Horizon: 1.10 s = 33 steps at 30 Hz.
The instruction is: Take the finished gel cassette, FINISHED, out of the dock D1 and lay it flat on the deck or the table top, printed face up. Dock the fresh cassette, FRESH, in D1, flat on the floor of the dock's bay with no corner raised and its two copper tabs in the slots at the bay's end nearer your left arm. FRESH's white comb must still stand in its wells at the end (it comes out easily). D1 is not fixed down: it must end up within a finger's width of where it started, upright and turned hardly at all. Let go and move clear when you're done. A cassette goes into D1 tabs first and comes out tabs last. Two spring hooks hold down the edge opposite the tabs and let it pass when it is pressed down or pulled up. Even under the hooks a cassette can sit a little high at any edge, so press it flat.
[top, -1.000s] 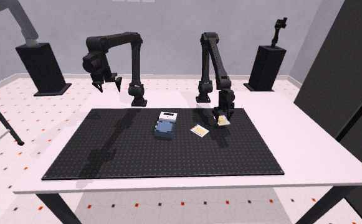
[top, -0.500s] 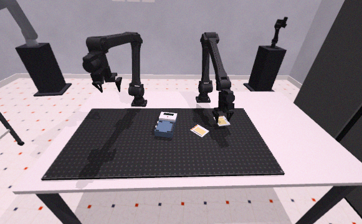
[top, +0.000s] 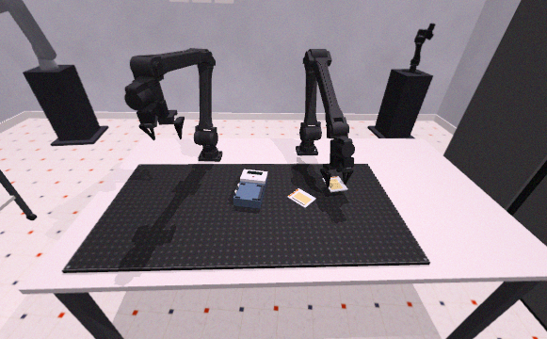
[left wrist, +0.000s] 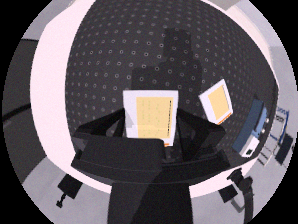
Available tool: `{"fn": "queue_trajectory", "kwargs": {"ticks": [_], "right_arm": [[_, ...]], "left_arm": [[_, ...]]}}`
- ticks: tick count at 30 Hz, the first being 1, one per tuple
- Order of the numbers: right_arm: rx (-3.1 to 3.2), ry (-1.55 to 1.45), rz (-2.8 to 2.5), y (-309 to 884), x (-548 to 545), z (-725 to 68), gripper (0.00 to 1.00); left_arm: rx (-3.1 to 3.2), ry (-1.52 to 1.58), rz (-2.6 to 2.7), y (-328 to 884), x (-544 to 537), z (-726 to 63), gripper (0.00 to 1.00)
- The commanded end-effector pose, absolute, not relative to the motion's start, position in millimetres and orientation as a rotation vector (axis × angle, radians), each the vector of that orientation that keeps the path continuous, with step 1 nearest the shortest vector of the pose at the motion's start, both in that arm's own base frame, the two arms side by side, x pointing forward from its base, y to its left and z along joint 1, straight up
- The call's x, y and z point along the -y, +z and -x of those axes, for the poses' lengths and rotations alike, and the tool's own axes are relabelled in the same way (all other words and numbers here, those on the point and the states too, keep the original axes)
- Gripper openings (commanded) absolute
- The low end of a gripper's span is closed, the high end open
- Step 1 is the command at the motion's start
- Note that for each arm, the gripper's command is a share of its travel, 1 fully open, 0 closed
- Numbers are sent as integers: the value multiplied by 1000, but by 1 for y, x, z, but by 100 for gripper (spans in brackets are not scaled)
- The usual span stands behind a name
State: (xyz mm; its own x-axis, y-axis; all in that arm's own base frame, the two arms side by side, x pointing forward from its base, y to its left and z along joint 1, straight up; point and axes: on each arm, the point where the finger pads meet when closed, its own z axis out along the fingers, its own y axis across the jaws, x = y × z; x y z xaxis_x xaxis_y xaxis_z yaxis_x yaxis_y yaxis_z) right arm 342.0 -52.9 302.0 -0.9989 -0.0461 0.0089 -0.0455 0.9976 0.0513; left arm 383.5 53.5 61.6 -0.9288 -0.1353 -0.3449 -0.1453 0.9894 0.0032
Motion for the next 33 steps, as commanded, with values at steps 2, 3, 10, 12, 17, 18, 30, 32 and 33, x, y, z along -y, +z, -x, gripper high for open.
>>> {"fn": "queue_trajectory", "kwargs": {"ticks": [2, 3, 10, 12, 17, 18, 30, 32, 33], "right_arm": [[3171, -72, -94, 325, 55, -356, 100], [3171, -72, -94, 325, 55, -356, 100], [3171, -72, -94, 325, 55, -356, 100], [3171, -72, -94, 325, 55, -356, 100], [3171, -72, -94, 325, 55, -356, 100], [3171, -72, -94, 325, 55, -356, 100], [3171, -72, -94, 325, 55, -356, 100], [3171, -72, -94, 325, 55, -356, 100], [3171, -72, -94, 325, 55, -356, 100]], "left_arm": [[-2767, 42, 222, 58, -58, -387, 0], [-2767, 42, 222, 56, -58, -387, 0], [-2767, 42, 222, 55, -58, -387, 0], [-2767, 42, 222, 55, -58, -387, 0], [-2767, 40, 217, 54, -58, -387, 0], [-2767, 40, 217, 52, -58, -387, 0], [-2767, 40, 217, 47, -58, -387, 0], [-2767, 40, 217, 47, -58, -387, 0], [-2767, 40, 217, 47, -58, -387, 0]]}}
